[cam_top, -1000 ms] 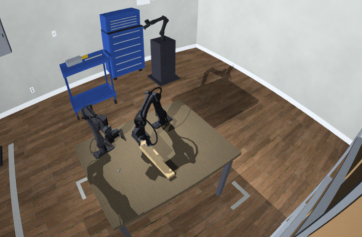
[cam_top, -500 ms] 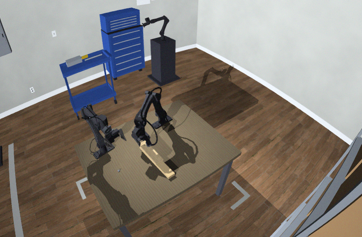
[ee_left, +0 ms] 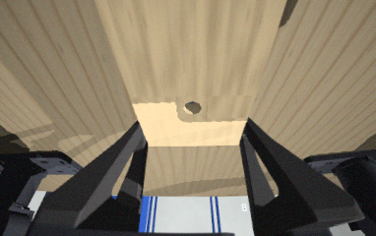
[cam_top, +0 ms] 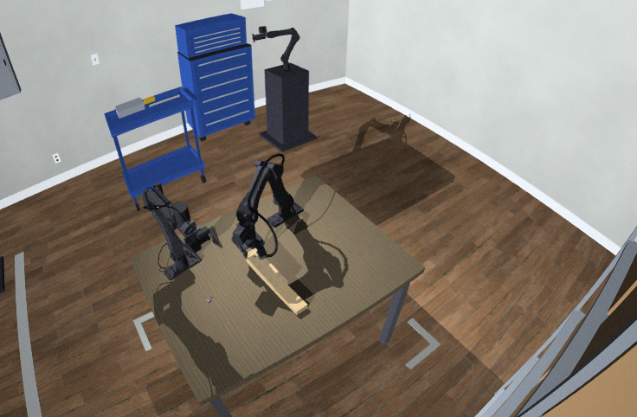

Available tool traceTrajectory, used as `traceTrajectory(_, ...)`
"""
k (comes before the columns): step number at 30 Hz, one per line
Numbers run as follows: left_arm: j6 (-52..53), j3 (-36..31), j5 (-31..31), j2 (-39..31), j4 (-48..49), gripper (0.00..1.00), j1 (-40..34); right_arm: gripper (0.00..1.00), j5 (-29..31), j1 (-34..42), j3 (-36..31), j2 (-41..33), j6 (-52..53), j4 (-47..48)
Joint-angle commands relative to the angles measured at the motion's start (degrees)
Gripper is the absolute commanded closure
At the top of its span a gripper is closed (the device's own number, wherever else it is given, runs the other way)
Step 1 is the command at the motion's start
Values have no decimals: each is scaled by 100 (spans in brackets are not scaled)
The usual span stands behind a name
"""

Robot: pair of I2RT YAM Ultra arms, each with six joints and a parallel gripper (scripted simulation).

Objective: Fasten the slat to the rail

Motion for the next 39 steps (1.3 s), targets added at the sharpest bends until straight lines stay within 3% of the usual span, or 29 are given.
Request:
traceTrajectory(1,-50,-46,-69,29,166,28,7,0,-57,-7,74,5,27,29)
traceTrajectory(39,-20,-213,-66,99,338,28,6,0,-57,-7,74,5,27,29)
